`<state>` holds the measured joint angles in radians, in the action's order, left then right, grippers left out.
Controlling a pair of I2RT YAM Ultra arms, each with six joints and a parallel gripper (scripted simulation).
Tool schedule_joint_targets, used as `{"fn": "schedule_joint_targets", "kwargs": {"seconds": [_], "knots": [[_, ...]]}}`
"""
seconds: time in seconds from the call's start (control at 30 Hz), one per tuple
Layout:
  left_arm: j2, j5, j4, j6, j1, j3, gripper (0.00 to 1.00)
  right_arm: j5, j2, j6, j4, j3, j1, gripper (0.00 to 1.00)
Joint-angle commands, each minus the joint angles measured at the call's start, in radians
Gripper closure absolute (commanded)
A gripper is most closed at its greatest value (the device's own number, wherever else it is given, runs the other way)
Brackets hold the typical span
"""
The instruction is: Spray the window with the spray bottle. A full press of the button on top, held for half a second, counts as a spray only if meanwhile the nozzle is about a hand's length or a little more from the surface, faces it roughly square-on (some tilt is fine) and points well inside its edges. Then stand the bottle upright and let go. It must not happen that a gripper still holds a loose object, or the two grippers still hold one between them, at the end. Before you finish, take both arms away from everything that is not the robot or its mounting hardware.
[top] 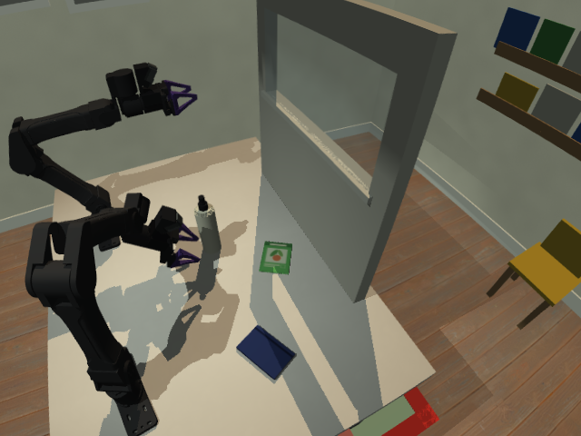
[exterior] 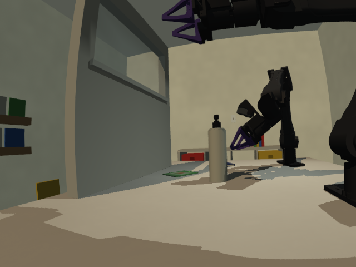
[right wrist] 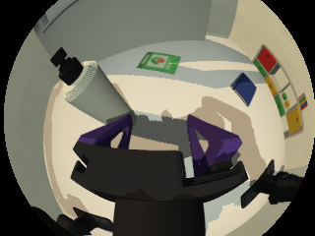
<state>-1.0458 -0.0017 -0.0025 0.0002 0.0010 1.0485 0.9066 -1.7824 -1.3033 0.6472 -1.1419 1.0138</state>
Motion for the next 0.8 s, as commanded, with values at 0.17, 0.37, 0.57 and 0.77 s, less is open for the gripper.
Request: {"fn": "schedule_joint_targets", "kwargs": {"seconds": [0.17,0.37,0.57,0.77], "knots": [[-0.011,0.001,-0.008,0.004,0.001,0.015,0.25,0.251,-0.183,-0.25,0.12,-0.098,0.179,0.26],[-0.011,0.001,-0.008,0.004,0.001,0.015,0.25,0.17,-0.295,-0.151,0.151,-0.249,0.142,0.26],[-0.011,0.001,-0.008,0.004,0.001,0.015,0.25,0.168,-0.388,-0.084,0.153,-0.389,0.098,0.26],[-0.011,0.001,-0.008,0.004,0.001,0.015,0.25,0.173,-0.433,-0.068,0.156,-0.461,0.085,0.26]]}}
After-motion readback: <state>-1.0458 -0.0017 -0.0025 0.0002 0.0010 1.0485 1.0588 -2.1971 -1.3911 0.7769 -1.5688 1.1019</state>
